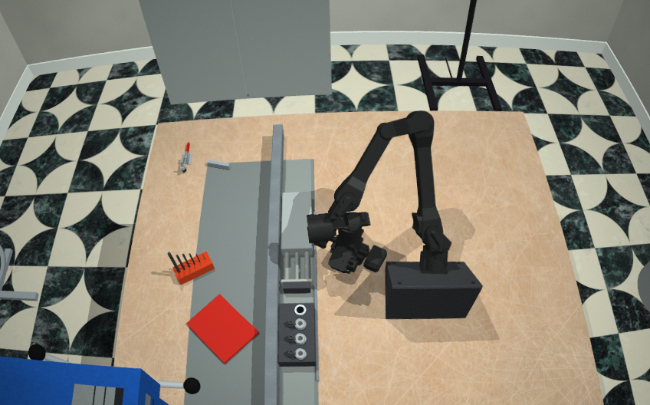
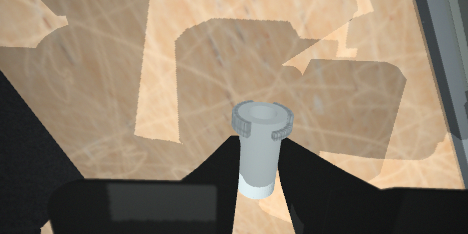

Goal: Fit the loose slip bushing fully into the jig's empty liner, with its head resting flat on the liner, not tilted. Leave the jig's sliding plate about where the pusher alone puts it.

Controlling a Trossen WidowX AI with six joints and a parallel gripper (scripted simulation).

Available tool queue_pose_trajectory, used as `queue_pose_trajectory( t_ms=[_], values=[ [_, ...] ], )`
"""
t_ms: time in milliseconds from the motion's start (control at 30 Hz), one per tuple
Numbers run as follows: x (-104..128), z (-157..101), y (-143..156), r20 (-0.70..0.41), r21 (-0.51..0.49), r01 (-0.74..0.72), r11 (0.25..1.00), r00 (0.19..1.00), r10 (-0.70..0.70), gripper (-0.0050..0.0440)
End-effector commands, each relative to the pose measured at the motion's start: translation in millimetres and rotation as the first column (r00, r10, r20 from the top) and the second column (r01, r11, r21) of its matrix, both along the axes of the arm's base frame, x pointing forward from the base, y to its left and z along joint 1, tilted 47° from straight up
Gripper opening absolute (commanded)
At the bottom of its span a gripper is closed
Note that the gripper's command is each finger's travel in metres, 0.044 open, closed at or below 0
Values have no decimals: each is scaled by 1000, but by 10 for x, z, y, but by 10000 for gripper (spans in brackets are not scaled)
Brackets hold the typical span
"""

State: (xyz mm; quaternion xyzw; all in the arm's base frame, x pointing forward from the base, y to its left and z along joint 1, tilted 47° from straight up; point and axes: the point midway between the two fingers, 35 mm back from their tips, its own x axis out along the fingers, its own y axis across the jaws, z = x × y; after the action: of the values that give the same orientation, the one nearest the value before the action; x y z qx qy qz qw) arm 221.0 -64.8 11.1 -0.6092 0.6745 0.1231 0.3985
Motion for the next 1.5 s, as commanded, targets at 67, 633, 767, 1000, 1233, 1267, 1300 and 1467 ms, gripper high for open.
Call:
queue_pose_trajectory(
  t_ms=[67,633,767,1000,1233,1267,1300,1467],
  values=[
    [-10,-12,-19,-2,-1,2,1000,1000,-2,-50],
    [24,8,-4,11,2,-1,1000,1000,1,-50],
    [27,16,7,12,3,-2,1000,1000,2,24],
    [27,16,7,12,3,-2,1000,1000,2,144],
    [27,16,7,12,3,-2,1000,1000,2,175],
    [27,16,7,12,3,-2,1000,1000,2,175],
    [27,16,7,12,3,-2,1000,1000,2,175],
    [27,16,7,12,3,-2,1000,1000,2,175]
  ],
)
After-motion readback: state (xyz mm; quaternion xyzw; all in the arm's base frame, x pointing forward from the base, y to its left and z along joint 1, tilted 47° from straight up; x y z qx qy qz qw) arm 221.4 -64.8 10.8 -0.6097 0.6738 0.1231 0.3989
